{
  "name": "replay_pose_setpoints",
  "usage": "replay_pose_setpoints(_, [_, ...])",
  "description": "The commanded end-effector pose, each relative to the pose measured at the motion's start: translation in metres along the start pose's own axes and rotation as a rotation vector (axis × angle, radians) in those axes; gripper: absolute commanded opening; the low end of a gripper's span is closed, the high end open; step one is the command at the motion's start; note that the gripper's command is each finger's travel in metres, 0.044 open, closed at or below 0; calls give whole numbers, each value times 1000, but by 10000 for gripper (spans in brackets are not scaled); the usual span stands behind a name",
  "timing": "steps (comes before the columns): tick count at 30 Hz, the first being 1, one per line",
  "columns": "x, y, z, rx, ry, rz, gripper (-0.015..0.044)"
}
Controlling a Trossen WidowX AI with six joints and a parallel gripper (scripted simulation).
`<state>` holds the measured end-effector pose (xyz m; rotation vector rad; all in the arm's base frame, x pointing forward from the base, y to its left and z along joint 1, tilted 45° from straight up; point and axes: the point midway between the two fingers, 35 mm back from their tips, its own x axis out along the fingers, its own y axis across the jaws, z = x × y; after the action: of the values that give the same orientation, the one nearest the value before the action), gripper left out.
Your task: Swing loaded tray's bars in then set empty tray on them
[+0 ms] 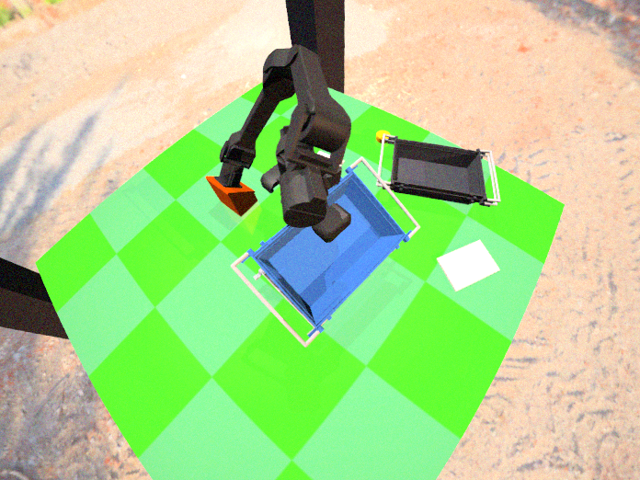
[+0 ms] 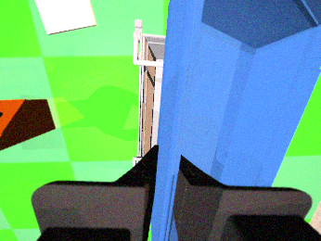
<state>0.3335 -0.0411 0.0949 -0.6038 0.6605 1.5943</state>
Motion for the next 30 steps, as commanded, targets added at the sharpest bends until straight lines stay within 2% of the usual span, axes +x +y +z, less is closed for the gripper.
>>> replay_pose_setpoints(1, [-6, 0, 1, -7, 0, -25, 0])
replay_pose_setpoints(30, [6, -1, 1, -7, 1, -23, 0])
